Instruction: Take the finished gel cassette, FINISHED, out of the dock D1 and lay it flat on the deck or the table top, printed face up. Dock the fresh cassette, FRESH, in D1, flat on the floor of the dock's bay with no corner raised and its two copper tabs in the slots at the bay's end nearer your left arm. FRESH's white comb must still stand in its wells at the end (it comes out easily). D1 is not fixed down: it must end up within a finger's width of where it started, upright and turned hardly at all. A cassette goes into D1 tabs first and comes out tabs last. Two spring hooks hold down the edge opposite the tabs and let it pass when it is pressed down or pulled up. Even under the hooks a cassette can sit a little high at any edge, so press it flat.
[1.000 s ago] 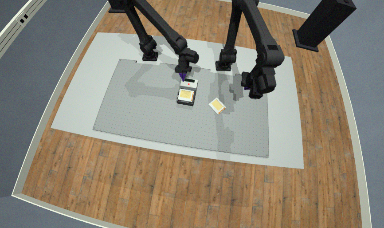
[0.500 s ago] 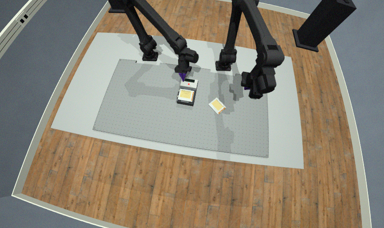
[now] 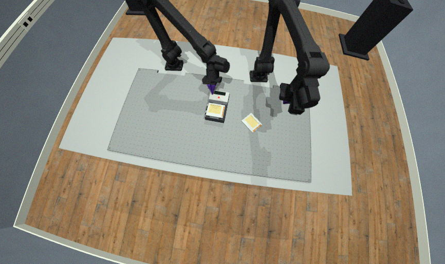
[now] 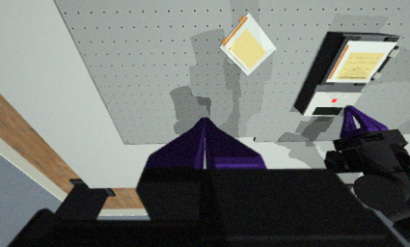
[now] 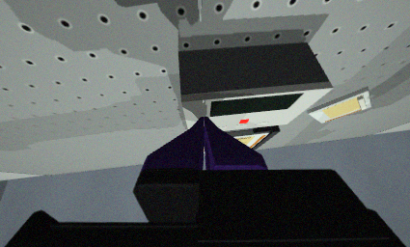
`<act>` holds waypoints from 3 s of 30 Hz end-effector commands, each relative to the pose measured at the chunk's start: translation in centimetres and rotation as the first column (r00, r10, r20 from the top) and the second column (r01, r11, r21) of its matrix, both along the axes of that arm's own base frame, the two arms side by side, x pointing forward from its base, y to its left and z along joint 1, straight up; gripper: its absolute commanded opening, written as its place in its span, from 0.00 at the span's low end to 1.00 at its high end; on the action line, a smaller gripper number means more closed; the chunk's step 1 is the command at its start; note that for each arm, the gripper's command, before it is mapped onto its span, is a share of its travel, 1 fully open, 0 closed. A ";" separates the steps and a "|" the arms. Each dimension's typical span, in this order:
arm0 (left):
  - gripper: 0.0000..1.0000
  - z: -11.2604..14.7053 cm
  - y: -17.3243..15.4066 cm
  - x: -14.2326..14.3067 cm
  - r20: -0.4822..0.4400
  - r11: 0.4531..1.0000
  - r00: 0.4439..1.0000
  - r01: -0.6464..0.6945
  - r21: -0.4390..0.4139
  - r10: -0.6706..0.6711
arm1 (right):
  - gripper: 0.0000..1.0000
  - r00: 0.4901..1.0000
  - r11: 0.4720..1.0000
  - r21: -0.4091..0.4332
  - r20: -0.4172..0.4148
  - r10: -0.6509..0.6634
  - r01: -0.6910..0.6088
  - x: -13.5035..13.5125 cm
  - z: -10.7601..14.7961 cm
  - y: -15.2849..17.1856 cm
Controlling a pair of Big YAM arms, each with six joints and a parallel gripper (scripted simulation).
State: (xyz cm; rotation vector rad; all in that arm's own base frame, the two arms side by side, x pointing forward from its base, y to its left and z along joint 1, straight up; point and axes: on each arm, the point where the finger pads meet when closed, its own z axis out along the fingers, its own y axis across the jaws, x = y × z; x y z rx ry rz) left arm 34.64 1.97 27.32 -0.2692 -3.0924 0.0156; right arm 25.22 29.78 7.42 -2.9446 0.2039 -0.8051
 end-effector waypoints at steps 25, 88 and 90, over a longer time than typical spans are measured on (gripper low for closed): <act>0.00 1.9 0.2 1.2 0.038 1.000 0.999 -0.009 0.007 0.009 | 0.00 0.995 0.995 -0.101 -0.097 0.004 -0.014 -2.8 -5.9 -2.7; 0.00 1.9 0.2 1.2 0.038 1.000 0.999 -0.009 0.007 0.009 | 0.00 0.995 0.995 -0.101 -0.097 0.004 -0.014 -2.4 -5.9 -2.9; 0.00 1.9 0.2 1.2 0.038 1.000 0.999 -0.009 0.007 0.009 | 0.00 0.995 0.995 -0.101 -0.097 0.004 -0.014 -2.4 -5.9 -3.0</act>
